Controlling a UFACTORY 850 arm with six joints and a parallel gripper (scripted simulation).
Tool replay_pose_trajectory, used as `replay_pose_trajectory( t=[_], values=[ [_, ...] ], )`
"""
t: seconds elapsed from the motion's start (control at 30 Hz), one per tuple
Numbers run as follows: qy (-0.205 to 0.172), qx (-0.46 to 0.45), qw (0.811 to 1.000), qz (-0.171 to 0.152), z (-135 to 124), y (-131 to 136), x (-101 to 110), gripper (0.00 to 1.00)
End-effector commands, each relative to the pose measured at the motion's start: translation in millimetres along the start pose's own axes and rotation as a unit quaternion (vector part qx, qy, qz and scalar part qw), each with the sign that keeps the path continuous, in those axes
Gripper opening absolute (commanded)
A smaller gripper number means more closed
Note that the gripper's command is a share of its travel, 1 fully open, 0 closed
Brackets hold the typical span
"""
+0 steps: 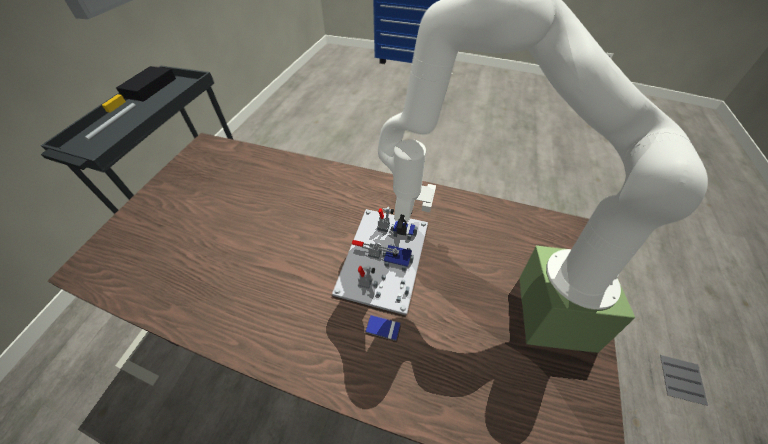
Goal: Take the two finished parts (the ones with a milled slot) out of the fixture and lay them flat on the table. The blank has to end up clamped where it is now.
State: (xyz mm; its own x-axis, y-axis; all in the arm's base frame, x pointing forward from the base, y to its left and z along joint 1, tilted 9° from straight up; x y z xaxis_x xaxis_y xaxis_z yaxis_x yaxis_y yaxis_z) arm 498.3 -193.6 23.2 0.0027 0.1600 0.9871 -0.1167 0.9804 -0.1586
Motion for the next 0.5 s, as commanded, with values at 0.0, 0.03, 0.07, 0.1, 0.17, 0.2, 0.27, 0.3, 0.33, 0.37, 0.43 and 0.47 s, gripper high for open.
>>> replay_pose_trajectory(
  t=[0.0, 0.03, 0.07, 0.1, 0.17, 0.2, 0.27, 0.3, 0.33, 0.37, 0.43, 0.47],
  values=[
    [-0.001, 0.0, 1.0, 0.001, -0.8, -0.4, -3.0, 1.0],
    [-0.001, 0.0, 1.0, 0.001, -0.8, -0.4, -4.2, 1.0],
    [-0.001, 0.0, 1.0, 0.001, -0.8, -0.4, -5.5, 1.0],
    [-0.001, 0.0, 1.0, 0.001, -0.8, -0.4, -6.8, 1.0],
    [-0.001, 0.0, 1.0, 0.001, -0.8, -0.4, -9.7, 1.0],
    [-0.001, 0.0, 1.0, 0.001, -0.8, -0.4, -11.1, 1.0],
    [-0.001, 0.0, 1.0, 0.001, -0.8, -0.4, -14.2, 1.0],
    [-0.001, 0.0, 1.0, 0.001, -0.8, -0.4, -15.7, 1.0],
    [-0.001, 0.0, 1.0, 0.001, -0.8, -0.4, -17.2, 1.0],
    [-0.001, 0.0, 1.0, 0.001, -0.8, -0.4, -18.7, 1.0],
    [-0.001, 0.0, 1.0, 0.001, -0.8, -0.4, -18.7, 1.0],
    [-0.001, 0.0, 1.0, 0.001, -0.8, -0.4, -20.2, 1.0]
  ],
)
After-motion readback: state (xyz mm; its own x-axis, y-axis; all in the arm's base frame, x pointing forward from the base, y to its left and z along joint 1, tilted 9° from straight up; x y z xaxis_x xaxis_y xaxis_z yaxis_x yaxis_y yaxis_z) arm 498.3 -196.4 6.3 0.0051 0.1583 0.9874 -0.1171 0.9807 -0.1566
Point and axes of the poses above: the point where the finger pads meet when closed, its own x axis back along the fingers, its own y axis across the jaws, z = x × y, the point moved 9 cm from there along x, back along the fingers, and after that the axes turned 13 degrees about x, right-handed, at the moved point
